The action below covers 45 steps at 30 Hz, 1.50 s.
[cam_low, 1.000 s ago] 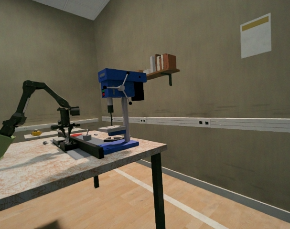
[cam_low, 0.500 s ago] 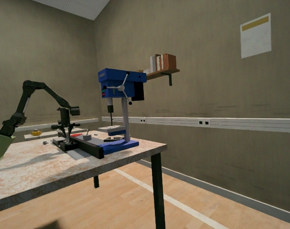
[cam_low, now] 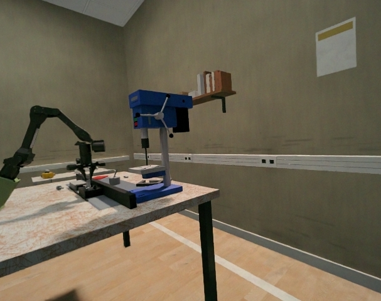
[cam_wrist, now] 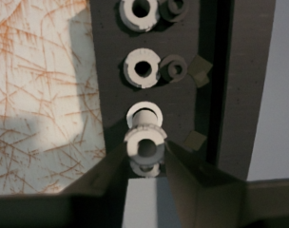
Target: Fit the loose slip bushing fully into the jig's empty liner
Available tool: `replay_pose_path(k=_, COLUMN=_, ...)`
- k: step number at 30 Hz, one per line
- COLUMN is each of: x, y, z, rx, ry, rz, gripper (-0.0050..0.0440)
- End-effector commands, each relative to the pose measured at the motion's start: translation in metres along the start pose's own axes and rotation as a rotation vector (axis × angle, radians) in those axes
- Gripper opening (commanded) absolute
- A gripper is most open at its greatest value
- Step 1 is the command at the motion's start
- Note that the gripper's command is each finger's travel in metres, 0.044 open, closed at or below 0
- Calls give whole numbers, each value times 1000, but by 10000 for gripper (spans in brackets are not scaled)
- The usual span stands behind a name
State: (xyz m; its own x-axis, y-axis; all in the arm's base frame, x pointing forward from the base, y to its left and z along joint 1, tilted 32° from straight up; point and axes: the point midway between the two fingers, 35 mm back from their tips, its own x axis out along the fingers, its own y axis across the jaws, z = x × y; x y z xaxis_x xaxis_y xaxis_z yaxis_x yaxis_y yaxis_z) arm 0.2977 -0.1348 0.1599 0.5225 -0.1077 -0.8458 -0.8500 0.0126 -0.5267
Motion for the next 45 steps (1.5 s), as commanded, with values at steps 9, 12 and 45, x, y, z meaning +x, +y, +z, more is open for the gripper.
replay_pose_path(k=9, x=1, y=-1, z=0, rx=-1, ry=5, rz=-10, gripper=-50)
replay_pose_path(k=12, x=4, y=0, z=1, rx=1, ry=2, rz=-3, gripper=-50)
replay_pose_path(k=45, x=3, y=-5, z=-1, rx=-3, ry=10, rz=-22, gripper=-50)
